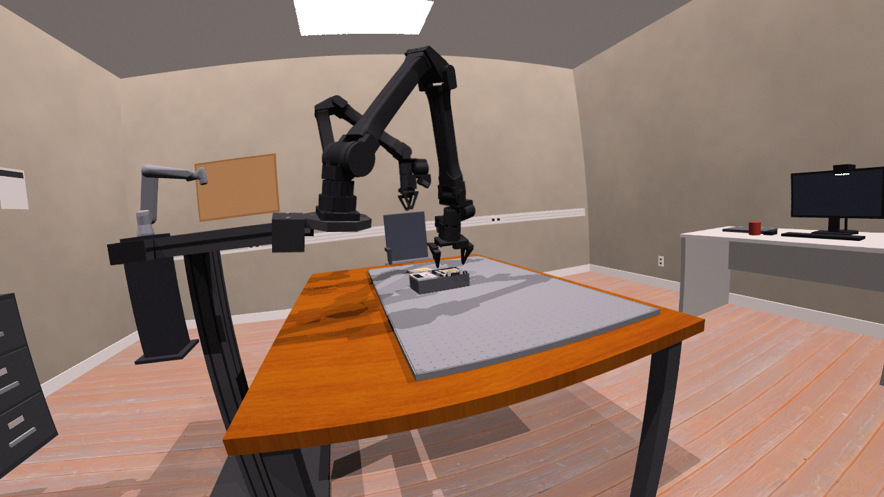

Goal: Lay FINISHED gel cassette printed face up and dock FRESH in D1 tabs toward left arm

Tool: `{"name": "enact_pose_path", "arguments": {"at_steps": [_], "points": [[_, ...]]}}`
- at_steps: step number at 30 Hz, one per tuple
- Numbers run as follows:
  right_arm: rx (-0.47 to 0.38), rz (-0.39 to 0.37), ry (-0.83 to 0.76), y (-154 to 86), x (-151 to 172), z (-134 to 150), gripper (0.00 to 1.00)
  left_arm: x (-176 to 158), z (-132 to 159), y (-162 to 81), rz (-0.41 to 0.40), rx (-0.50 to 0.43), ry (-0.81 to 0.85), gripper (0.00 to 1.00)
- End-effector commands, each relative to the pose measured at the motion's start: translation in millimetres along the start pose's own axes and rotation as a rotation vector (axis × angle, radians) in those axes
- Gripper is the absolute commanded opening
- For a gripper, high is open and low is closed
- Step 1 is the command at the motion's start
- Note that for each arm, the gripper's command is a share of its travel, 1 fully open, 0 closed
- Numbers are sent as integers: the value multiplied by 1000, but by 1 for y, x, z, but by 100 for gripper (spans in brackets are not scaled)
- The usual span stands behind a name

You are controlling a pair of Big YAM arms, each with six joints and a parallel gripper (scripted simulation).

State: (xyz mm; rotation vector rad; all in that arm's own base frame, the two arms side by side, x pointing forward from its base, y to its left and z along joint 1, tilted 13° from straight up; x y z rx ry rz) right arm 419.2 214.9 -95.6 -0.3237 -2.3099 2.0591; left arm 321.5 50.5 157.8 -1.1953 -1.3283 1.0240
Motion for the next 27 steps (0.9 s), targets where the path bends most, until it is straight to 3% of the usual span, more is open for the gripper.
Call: {"name": "enact_pose_path", "arguments": {"at_steps": [1,27], "points": [[-16,20,-4,-22,-7,-5,98,5,-14,-12,-3,-29,5,100],[-13,15,-4,-38,-6,-3,98,5,-14,-12,-3,-29,5,100]]}}
Point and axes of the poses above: on each arm, the point where the finger pads meet when closed, its own y axis out along the fingers, its own x axis across the jaws, z = x × y, the point moved 10 cm from there along -y, back along the fingers, and after that the axes turned 5 degrees about y, right-handed, at the moved point
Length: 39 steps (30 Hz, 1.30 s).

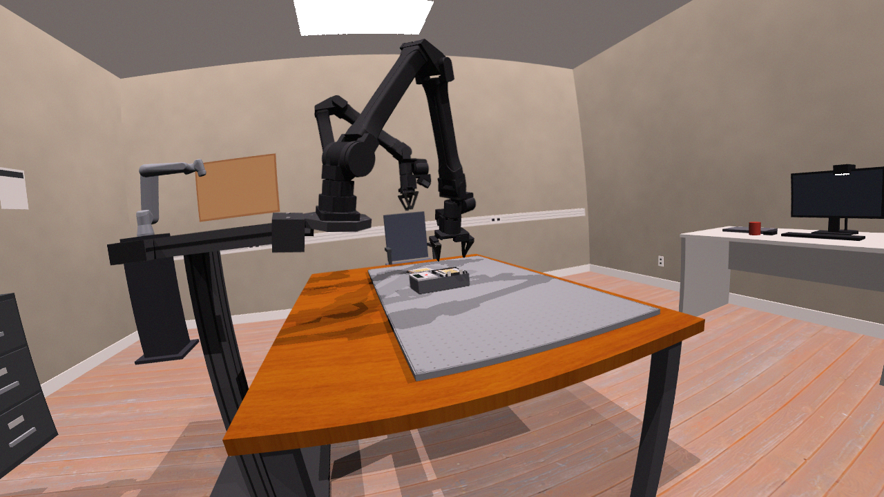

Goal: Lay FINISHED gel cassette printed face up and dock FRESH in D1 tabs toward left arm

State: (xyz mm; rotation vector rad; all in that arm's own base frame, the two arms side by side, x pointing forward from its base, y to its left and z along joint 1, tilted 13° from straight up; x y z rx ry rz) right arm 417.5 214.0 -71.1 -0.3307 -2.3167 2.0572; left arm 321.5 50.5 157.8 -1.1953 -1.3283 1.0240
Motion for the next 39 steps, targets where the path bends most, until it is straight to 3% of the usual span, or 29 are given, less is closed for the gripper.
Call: {"name": "enact_pose_path", "arguments": {"at_steps": [1,9,18,27,33,39], "points": [[-10,10,-4,-16,-5,-1,98,5,-14,-12,-3,-29,5,100],[-10,10,-4,-30,-5,1,98,5,-14,-12,-3,-29,5,100],[-10,10,-4,-30,-5,1,98,5,-14,-12,-3,-29,5,100],[26,34,282,-60,-21,24,98,5,-14,-12,-3,-29,5,100],[29,35,301,-74,-28,37,98,5,-14,-12,-3,-29,5,100],[46,50,453,-93,-35,56,98,5,-14,-12,-3,-29,5,100]]}}
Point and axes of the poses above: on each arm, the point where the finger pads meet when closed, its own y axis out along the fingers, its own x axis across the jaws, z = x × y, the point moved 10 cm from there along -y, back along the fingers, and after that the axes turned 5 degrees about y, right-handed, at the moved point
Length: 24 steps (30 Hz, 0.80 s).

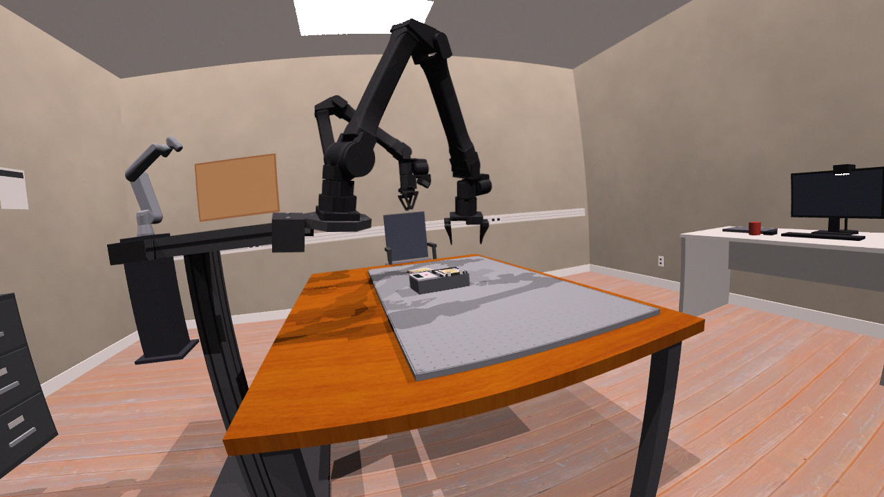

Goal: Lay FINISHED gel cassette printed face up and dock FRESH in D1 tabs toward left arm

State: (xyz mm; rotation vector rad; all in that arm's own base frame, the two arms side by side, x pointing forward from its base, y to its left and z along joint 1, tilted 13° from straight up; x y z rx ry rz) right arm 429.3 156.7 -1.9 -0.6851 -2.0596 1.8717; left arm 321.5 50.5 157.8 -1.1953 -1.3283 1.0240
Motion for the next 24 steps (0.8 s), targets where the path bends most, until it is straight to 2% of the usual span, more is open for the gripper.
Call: {"name": "enact_pose_path", "arguments": {"at_steps": [1,7,11,16,20,24], "points": [[0,12,90,-23,-12,12,98,5,-14,-12,-3,-29,5,100],[16,27,241,-41,-25,29,98,5,-14,-12,-3,-29,5,100],[16,27,241,-47,-29,36,98,5,-14,-12,-3,-29,5,100],[32,43,393,-62,-37,52,98,5,-14,-12,-3,-29,5,100],[32,43,393,-74,-45,66,98,5,-14,-12,-3,-29,5,100],[44,58,525,-86,-49,79,98,5,-14,-12,-3,-29,5,100]]}}
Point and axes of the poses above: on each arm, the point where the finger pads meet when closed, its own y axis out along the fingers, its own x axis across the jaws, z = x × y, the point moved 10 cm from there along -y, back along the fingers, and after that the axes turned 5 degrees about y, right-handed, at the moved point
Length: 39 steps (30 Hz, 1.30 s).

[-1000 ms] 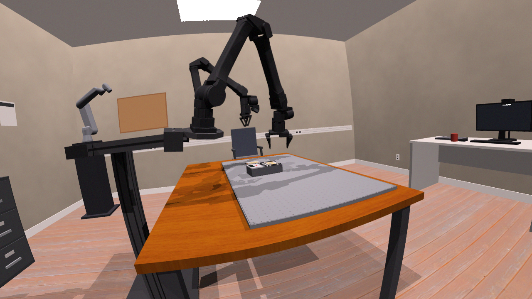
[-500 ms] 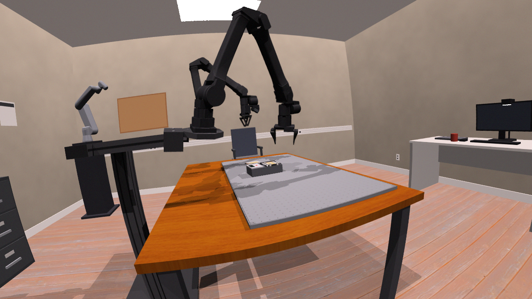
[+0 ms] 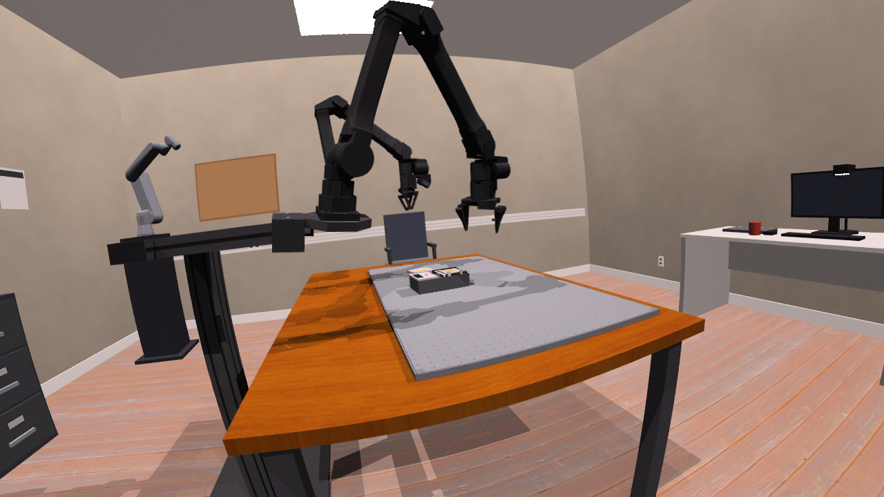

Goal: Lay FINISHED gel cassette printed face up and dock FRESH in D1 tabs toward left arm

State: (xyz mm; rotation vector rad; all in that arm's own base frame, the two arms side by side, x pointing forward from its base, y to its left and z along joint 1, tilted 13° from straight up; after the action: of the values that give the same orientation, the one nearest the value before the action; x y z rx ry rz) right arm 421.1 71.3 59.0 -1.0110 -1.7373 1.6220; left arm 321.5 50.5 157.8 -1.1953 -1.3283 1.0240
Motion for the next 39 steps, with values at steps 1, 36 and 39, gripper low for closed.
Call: {"name": "enact_pose_path", "arguments": {"at_steps": [1,36,39], "points": [[-5,17,126,-23,-13,10,98,5,-14,-12,-3,-29,5,100],[44,89,731,-105,-72,115,98,5,-14,-12,-3,-29,5,100],[46,94,764,-107,-72,119,98,5,-14,-12,-3,-29,5,100]]}}
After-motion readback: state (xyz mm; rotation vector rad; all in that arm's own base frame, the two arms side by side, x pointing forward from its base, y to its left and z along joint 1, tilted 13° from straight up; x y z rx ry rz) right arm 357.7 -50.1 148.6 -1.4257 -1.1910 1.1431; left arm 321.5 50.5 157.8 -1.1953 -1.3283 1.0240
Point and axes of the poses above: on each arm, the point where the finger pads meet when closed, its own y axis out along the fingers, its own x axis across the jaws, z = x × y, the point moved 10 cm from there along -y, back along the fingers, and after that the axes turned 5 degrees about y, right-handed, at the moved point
